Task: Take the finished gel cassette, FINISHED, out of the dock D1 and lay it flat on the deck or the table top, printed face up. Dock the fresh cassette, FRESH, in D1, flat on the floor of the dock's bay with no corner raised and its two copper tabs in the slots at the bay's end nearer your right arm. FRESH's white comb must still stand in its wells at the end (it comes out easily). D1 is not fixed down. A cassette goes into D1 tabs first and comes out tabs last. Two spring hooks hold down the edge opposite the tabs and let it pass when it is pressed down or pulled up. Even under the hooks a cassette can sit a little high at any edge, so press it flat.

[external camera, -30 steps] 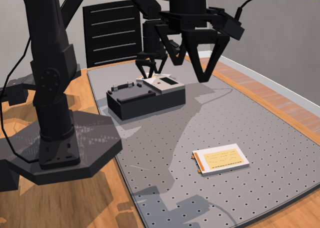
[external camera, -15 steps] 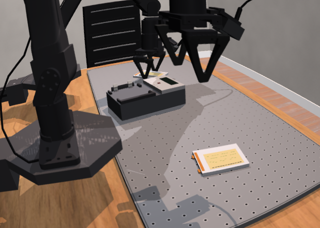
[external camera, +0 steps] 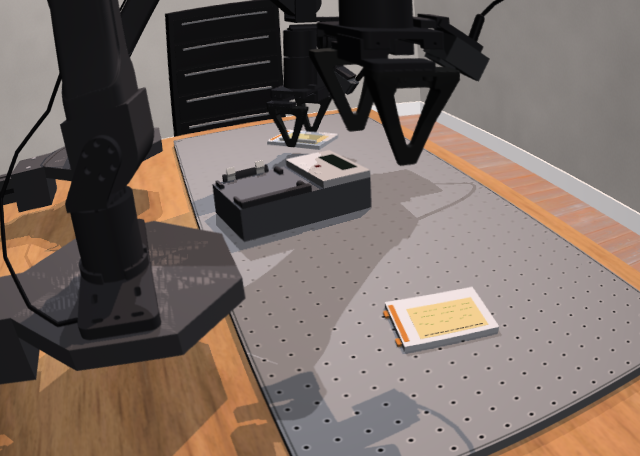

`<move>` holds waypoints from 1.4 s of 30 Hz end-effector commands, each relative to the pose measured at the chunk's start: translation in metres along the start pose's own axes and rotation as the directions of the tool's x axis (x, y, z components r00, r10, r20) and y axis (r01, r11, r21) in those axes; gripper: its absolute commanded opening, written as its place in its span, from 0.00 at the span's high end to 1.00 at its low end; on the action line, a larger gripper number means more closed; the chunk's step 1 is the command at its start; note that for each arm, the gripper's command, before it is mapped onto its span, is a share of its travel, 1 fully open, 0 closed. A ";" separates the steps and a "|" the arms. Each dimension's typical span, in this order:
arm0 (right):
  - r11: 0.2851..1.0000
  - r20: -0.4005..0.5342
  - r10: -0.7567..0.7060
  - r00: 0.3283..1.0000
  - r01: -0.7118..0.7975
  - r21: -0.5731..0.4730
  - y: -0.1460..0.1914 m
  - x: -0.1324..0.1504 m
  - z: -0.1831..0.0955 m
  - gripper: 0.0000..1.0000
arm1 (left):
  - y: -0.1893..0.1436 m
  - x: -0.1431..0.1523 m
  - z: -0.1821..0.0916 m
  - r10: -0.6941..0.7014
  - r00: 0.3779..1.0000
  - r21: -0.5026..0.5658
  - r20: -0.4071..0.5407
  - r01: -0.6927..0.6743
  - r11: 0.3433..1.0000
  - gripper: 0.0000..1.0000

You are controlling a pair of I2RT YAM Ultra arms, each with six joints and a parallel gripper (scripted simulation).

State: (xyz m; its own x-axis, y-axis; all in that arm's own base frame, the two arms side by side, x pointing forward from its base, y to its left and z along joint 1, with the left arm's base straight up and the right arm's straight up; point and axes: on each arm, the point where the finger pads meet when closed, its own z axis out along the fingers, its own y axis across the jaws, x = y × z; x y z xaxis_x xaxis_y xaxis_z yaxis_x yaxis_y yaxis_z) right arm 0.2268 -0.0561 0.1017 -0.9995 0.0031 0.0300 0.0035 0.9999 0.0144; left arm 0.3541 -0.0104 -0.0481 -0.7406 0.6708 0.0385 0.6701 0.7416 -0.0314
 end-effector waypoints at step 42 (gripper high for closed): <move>1.000 0.029 0.008 1.000 -0.009 0.014 -0.006 -0.006 -0.011 0.00 | 0.006 -0.008 -0.040 0.004 0.999 -0.032 0.039 -0.002 0.999 1.00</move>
State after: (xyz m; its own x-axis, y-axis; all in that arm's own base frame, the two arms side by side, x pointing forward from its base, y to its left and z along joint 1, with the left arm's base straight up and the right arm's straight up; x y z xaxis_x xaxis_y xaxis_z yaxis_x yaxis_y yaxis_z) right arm 0.2268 -0.0561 0.1017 -0.9995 0.0031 0.0300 0.0035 0.9999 0.0144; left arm 0.3518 -0.0103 -0.0281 -0.7402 0.6708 0.0461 0.6697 0.7416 -0.0378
